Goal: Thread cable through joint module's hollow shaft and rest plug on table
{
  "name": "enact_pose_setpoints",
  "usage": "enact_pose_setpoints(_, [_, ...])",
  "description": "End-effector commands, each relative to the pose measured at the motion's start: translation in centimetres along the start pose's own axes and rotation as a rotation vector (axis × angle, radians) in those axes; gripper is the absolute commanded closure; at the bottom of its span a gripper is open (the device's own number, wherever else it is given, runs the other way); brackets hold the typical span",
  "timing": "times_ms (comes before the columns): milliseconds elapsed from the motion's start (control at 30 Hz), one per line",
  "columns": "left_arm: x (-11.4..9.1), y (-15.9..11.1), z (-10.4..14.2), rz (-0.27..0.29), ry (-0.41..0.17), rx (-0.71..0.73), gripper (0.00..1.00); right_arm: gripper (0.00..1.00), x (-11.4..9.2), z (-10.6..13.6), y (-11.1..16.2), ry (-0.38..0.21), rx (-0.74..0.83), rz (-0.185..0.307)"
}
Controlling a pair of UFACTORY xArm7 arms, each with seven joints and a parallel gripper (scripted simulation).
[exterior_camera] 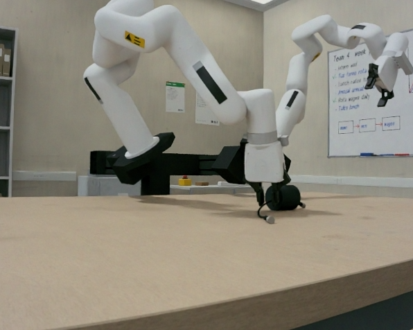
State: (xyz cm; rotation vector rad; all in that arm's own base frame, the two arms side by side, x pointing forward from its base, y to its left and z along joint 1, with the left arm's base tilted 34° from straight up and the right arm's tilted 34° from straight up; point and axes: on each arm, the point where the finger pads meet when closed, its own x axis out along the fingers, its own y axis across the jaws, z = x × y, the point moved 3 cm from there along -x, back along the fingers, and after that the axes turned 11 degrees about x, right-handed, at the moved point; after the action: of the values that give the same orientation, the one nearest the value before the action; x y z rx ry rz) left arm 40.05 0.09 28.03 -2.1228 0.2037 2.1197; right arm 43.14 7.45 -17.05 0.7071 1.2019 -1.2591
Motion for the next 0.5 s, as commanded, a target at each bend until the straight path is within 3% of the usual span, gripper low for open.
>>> enact_pose_setpoints(0, [-0.2, 0.1, -0.1, -0.002, 0.004, 0.003, 0.0, 0.65, -0.2, -0.1, 0.2, 0.002, -0.002, 0.005])
enact_pose_setpoints(467, [-0.2, 0.1, -0.1, -0.002, 0.004, 0.003, 0.0, 0.65, -0.3, 1.0, 0.3, 0.001, -0.014, 0.002])
